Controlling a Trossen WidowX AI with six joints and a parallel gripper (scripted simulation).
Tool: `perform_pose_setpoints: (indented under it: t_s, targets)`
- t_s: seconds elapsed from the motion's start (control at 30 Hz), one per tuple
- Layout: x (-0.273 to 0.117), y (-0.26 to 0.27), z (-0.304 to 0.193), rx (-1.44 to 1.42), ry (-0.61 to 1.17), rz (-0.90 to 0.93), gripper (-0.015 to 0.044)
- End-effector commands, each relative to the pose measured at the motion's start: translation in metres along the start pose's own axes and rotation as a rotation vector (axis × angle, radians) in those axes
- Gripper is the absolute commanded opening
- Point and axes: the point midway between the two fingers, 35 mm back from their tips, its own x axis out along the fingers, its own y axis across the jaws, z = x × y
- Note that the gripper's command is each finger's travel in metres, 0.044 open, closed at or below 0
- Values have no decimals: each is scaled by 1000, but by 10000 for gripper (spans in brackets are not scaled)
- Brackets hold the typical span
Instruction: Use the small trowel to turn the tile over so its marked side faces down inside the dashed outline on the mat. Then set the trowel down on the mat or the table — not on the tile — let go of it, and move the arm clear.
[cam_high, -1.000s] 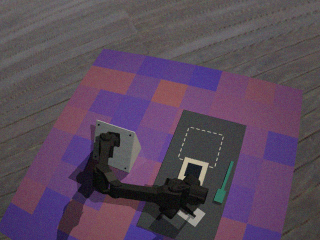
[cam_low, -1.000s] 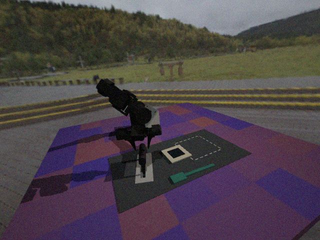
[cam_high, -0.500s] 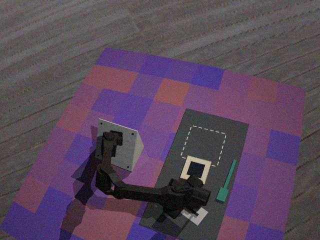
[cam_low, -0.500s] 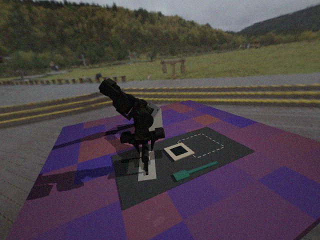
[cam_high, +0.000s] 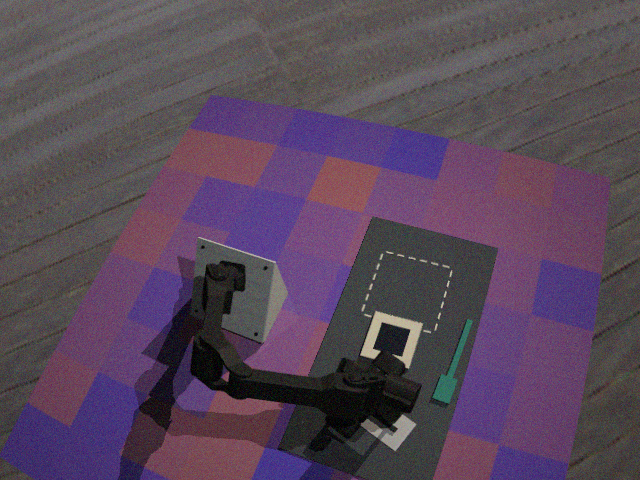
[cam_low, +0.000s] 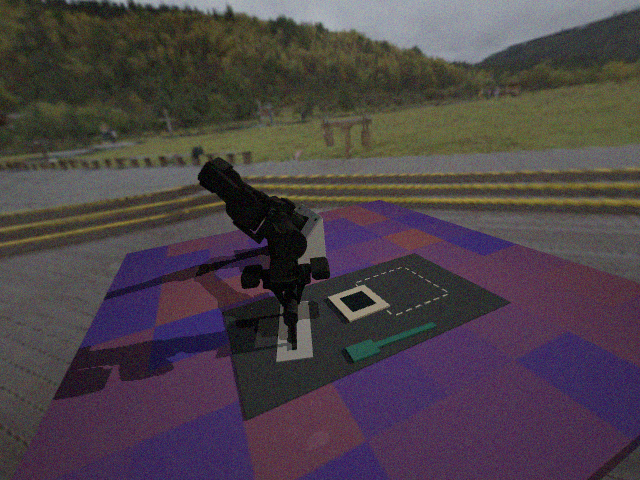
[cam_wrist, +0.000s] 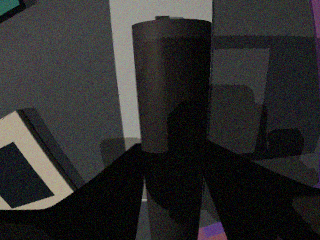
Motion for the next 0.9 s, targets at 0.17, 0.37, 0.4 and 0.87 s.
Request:
perform_pose_setpoints:
  t_s: [0.17,0.37,0.4,0.87]
  targets:
    - [1,0,0,-3,0,-3,130]
    - [1,0,0,-3,0,-3,130]
    - [1,0,0,-3,0,-3,130]
    - [1,0,0,-346,1,-3,130]
